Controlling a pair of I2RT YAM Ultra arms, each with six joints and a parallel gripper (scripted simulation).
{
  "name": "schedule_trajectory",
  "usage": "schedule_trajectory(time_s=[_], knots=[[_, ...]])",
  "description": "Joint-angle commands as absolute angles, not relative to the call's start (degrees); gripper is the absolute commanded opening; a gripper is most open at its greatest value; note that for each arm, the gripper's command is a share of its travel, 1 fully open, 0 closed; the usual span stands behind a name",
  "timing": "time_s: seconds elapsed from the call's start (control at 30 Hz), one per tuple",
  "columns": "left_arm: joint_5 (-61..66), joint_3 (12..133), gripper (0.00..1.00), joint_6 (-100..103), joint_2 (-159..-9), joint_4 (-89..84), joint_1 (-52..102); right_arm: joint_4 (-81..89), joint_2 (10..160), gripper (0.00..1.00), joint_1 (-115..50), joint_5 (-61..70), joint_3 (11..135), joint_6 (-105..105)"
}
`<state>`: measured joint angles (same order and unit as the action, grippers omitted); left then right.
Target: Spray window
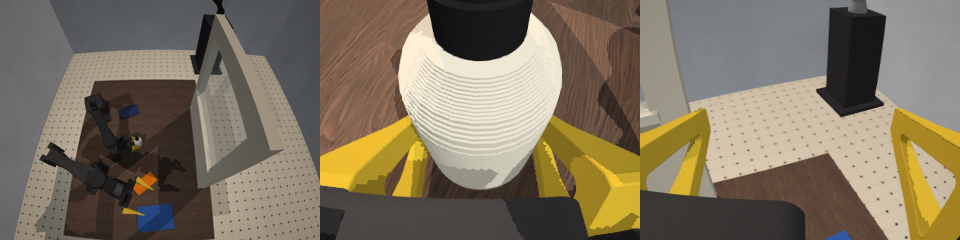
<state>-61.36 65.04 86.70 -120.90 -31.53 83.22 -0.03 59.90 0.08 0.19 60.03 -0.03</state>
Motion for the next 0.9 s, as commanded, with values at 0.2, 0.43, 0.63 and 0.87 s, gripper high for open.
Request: schedule_trajectory(time_s=[0.2, 0.43, 0.63, 0.87], knots=[[-62.47, 67.53, 0.00, 86.42, -118.47, -33.22, 83.48, -0.30, 59.63, 1.00, -0.37, -0.15, 62.06, 0.21], [-62.46, 67.63, 0.00, 86.43, -116.86, -35.45, 83.60, -0.30, 59.63, 1.00, -0.37, -0.15, 62.06, 0.21], [-62.46, 68.07, 0.00, 86.49, -115.97, -36.80, 83.69, -0.30, 59.63, 1.00, -0.37, -0.15, 62.06, 0.21], [-62.45, 69.01, 0.00, 86.74, -114.50, -39.28, 83.70, -0.30, 59.63, 1.00, -0.37, -0.15, 62.06, 0.21]])
